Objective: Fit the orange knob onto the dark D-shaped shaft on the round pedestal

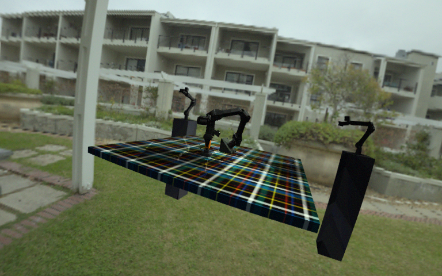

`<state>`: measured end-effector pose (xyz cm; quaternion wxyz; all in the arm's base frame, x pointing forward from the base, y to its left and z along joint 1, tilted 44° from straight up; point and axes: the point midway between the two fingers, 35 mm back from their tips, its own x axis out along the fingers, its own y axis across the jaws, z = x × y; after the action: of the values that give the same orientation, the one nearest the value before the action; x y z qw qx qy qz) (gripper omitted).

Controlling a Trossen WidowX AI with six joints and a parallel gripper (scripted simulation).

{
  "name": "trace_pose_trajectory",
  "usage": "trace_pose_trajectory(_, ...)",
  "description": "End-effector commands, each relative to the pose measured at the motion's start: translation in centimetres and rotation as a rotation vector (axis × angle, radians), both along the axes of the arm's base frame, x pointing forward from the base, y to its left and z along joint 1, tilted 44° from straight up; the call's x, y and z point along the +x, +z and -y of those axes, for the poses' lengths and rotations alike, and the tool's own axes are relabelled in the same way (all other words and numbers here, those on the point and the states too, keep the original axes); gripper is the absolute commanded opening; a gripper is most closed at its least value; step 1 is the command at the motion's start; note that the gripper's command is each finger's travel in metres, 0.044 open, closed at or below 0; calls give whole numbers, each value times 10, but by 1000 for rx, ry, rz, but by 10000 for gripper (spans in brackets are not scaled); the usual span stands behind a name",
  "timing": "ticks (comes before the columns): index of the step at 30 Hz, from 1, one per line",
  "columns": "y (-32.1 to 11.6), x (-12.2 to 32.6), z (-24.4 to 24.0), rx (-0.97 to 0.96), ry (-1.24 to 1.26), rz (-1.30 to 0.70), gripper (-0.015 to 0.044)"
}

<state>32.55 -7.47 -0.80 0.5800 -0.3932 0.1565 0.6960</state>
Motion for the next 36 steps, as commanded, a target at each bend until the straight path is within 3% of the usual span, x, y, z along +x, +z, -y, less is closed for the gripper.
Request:
trace_pose_trajectory(1,3,2,2,1,2,7,0)
trace_pose_trajectory(10,4,4,3,5,155,151,0)
trace_pose_trajectory(36,0,-1,0,5,155,151,0)
